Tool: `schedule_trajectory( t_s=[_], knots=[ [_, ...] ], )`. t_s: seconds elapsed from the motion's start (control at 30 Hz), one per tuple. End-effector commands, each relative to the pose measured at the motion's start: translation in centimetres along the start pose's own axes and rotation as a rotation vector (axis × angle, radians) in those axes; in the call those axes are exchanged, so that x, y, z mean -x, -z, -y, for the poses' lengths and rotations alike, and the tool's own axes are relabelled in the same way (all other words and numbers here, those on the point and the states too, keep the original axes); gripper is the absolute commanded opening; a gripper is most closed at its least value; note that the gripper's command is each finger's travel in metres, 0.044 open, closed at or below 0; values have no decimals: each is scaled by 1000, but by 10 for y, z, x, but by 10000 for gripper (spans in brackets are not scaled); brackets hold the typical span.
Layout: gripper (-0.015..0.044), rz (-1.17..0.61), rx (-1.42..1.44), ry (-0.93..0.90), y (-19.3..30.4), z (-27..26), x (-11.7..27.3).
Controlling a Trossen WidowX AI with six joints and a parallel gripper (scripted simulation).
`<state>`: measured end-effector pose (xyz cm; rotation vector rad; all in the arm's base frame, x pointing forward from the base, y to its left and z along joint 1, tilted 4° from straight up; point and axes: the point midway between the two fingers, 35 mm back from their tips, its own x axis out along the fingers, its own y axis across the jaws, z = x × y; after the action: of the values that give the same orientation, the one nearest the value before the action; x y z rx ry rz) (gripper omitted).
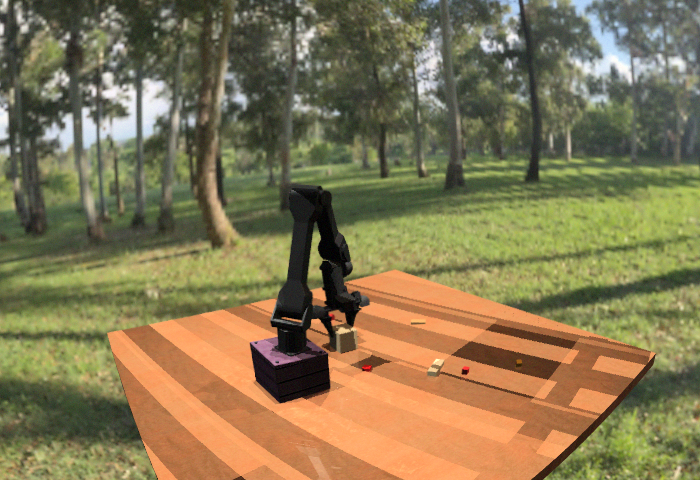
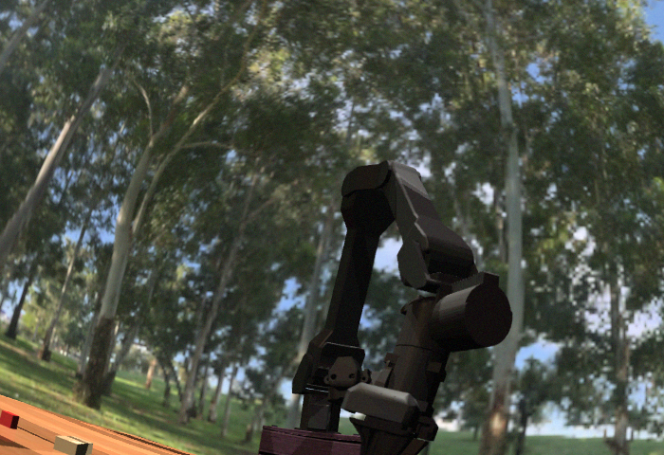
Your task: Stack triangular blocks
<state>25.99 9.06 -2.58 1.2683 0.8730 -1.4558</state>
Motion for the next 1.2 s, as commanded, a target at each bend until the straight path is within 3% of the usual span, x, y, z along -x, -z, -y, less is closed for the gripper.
schedule_trajectory(
  t_s=[0.0,1.17],
  knots=[
    [0,6,7,-1,-1,1,-2],
    [0,3,10,10,-2,1,-2]
  ],
)
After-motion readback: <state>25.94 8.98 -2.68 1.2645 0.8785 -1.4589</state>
